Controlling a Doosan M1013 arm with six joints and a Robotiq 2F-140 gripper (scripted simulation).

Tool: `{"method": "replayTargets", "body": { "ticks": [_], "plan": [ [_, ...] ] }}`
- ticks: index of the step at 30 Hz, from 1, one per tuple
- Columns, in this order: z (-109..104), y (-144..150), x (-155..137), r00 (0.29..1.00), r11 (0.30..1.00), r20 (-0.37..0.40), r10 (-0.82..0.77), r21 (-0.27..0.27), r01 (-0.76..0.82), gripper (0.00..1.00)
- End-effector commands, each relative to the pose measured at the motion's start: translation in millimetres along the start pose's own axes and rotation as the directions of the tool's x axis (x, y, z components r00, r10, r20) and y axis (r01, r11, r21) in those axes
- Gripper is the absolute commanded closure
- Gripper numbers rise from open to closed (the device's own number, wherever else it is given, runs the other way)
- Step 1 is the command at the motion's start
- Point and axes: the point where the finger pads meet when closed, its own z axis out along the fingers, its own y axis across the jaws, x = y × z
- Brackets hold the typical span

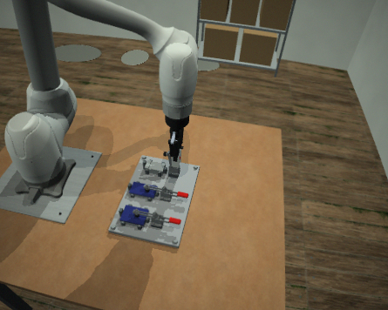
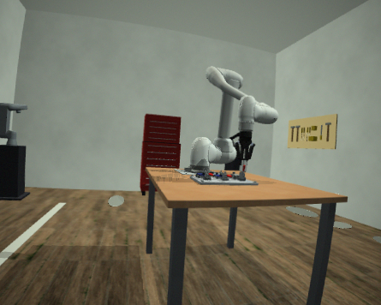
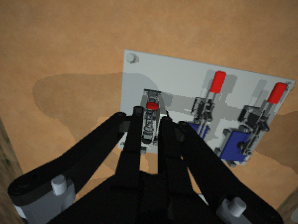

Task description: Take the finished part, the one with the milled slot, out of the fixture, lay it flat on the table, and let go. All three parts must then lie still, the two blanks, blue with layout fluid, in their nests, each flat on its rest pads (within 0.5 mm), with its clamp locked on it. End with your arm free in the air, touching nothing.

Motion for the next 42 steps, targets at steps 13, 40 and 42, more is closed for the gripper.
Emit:
{"method": "replayTargets", "body": {
  "ticks": [13, 40, 42],
  "plan": [
    [0.2, 0.0, -0.8, 1.0, 1.0, 0.001, 0.0, 0.0, 0.0, 0.89],
    [0.3, 0.0, -4.2, 1.0, 1.0, 0.001, 0.0, 0.0, 0.0, 0.89],
    [0.3, 0.0, -4.2, 1.0, 1.0, 0.001, 0.0, 0.0, 0.0, 0.89]
  ]
}}
